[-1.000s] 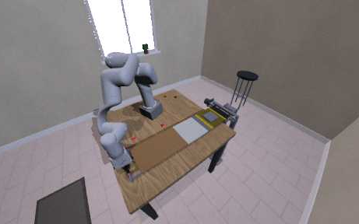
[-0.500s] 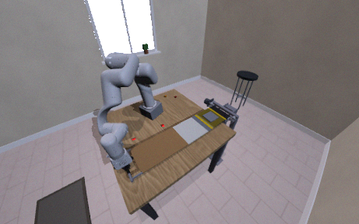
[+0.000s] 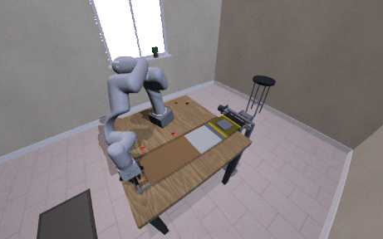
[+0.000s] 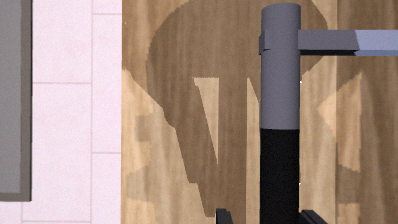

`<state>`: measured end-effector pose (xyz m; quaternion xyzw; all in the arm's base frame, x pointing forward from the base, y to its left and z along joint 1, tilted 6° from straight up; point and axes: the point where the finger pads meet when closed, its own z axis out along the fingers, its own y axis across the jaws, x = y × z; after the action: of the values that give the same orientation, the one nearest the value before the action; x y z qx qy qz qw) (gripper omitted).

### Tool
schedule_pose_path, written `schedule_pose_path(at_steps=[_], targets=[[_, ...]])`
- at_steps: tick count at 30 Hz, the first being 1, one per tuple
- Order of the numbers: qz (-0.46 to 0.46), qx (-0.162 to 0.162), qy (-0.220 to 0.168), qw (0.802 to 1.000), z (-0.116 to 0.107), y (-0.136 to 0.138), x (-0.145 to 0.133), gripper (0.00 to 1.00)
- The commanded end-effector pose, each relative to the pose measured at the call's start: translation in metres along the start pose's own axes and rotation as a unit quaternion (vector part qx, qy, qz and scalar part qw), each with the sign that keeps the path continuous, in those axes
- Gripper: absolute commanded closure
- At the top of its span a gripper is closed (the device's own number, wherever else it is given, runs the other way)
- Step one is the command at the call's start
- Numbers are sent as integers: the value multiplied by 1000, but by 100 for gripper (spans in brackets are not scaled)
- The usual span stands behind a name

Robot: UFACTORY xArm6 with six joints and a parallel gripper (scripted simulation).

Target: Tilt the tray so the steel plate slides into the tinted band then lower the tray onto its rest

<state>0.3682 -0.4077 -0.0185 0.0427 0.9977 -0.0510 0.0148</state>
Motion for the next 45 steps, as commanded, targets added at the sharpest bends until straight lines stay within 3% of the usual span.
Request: schedule_pose_path(at_steps=[1, 30, 45], targets=[[0, 2, -2, 1000, -2, -2, -2, 59], [0, 2, -2, 1000, -11, -2, -2, 59], [0, 2, -2, 1000, -72, -1, -1, 59]])
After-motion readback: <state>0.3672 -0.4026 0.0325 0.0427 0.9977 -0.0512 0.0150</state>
